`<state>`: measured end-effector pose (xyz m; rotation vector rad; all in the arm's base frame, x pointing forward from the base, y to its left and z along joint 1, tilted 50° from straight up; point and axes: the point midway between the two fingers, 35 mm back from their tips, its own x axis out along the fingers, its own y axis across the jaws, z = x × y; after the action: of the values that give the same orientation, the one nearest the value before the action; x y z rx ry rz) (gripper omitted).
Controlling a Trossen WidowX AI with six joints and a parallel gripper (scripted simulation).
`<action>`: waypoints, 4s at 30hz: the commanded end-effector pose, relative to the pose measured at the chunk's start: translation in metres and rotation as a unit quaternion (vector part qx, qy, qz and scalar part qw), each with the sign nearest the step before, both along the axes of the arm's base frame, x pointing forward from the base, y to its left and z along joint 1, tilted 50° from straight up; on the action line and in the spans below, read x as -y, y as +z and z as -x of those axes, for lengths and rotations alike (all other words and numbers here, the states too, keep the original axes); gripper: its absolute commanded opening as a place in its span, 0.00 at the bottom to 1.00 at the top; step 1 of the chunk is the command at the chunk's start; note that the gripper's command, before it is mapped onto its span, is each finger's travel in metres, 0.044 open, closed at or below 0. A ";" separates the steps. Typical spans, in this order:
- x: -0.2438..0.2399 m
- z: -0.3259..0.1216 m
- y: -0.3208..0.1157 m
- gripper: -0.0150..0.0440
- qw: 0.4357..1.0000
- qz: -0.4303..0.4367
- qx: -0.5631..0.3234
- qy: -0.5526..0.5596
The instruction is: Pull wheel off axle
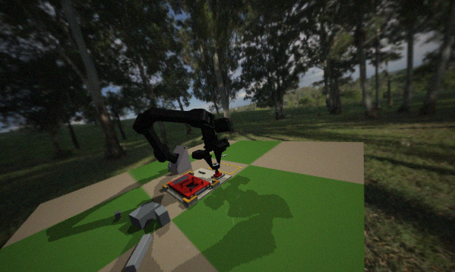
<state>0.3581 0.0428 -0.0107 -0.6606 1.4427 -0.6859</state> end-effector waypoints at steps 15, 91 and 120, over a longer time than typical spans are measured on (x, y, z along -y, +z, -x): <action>-0.008 -0.001 0.005 0.25 1.000 -0.003 0.004 0.000; -0.035 0.050 -0.092 0.25 1.000 -0.005 0.004 0.002; -0.067 0.052 -0.063 0.76 1.000 -0.005 0.004 0.002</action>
<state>0.3062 0.1053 -0.0793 -0.6640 1.4338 -0.6687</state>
